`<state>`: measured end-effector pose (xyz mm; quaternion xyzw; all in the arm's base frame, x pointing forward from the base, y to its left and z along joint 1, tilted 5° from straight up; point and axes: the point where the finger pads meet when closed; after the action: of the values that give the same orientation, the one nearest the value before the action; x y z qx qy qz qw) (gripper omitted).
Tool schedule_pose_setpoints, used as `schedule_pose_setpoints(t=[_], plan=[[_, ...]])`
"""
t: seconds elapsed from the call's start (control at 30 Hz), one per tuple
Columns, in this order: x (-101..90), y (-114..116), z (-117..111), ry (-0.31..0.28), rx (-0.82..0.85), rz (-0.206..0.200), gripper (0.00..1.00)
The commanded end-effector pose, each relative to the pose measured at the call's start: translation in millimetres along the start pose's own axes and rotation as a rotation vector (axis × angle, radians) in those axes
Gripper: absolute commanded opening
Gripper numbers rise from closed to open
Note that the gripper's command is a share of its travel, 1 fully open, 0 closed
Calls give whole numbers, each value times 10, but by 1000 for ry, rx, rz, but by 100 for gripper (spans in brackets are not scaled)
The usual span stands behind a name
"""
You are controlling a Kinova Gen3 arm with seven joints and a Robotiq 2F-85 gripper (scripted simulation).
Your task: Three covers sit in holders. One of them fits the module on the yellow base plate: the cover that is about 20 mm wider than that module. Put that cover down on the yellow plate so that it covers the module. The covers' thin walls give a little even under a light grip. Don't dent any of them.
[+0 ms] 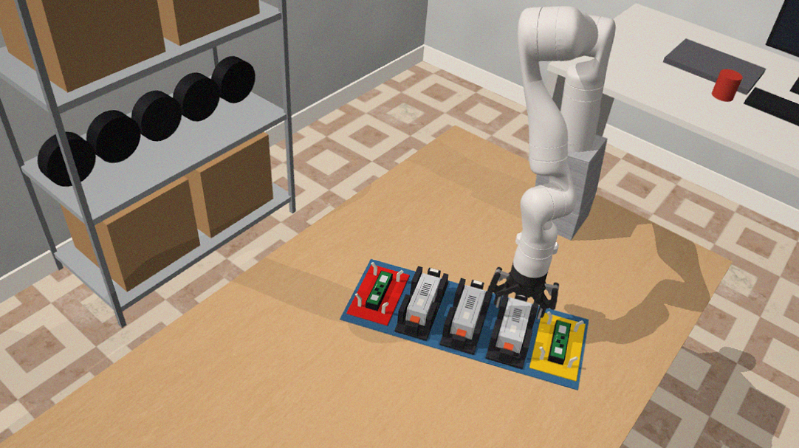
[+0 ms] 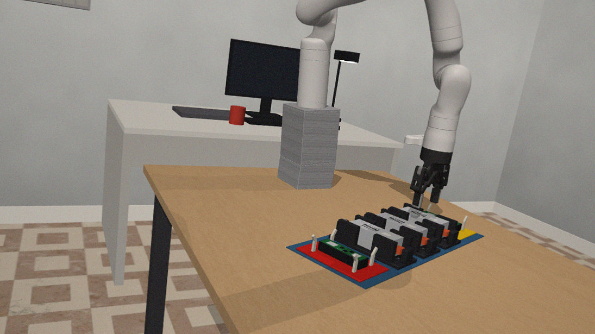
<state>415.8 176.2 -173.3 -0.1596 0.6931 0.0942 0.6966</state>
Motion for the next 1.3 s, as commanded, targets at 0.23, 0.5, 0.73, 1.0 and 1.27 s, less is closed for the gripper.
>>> schedule_pose_setpoints(t=[0.23,0.5,0.73,1.0,1.27], plan=[[32,1,8,-2,0,0,100],[92,1,8,-2,0,0,100],[112,1,8,-2,0,0,100],[192,1,8,-2,0,0,100],[202,1,8,-2,0,0,100]])
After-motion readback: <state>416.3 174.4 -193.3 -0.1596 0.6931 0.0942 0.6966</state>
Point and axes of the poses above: the point where the finger pads meet when closed, its own x axis out along the fingers, its own y axis across the jaws, z = x × y, and after that the axes turned 8 degrees about x, right-handed
